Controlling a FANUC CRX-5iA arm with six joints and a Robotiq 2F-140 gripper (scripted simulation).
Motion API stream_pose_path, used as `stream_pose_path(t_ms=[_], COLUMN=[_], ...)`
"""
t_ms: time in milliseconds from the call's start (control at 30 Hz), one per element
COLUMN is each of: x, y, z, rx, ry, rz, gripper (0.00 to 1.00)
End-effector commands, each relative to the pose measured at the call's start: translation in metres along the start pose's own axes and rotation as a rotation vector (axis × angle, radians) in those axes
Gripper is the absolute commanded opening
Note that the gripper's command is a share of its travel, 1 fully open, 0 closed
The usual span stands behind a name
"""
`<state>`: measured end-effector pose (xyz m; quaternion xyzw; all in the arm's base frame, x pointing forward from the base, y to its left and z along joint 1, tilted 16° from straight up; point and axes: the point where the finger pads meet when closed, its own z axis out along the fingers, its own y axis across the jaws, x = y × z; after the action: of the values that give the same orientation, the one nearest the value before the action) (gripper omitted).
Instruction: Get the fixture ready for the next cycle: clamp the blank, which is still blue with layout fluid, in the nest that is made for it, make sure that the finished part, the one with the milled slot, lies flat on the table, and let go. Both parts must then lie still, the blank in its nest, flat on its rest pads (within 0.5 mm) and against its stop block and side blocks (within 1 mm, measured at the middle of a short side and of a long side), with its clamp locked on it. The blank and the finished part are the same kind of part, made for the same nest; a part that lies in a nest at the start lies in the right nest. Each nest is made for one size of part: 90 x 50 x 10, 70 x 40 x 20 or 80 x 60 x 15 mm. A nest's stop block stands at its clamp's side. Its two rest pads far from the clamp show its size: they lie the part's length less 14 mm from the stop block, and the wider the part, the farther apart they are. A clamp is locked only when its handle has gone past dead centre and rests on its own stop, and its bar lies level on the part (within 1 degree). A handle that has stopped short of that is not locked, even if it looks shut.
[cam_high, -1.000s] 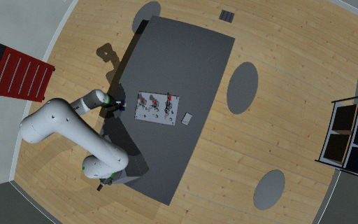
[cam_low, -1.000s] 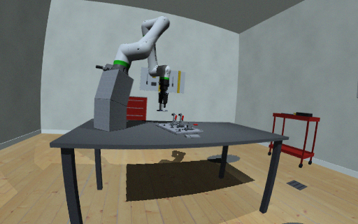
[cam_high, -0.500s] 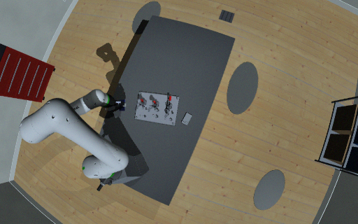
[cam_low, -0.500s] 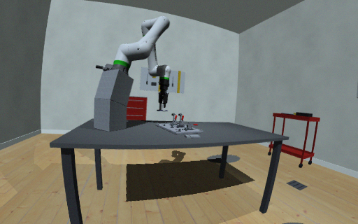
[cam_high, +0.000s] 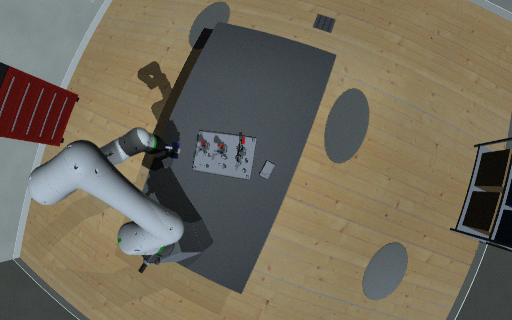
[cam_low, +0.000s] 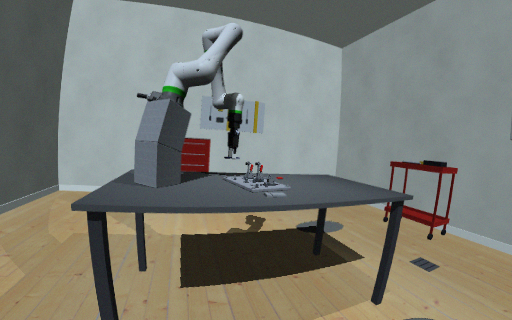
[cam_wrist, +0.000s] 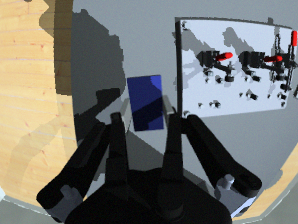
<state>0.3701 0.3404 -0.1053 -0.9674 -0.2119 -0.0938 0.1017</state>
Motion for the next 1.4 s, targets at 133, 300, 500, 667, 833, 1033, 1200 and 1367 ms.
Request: stream_pose_path(t_ms=[133,300,500,667,833,1033,1200,1367], x=[-0.001,-0.005,-0.012,-0.016,-0.023,-0.03,-0.032,-0.033], y=[0.0,0.0,0.0,0.0,0.0,0.0,0.0,0.0], z=[0.001,0.004,0.01,0.014,0.02,0.025,0.027,0.028], rx=[0.0,0.0,0.0,0.0,0.0,0.0,0.0,0.0], ry=[0.0,0.0,0.0,0.0,0.0,0.0,0.0,0.0], rz=[0.0,0.0,0.0,0.0,0.0,0.0,0.0,0.0], gripper=[0.0,0.0,0.0,0.0,0.0,0.0,0.0,0.0])
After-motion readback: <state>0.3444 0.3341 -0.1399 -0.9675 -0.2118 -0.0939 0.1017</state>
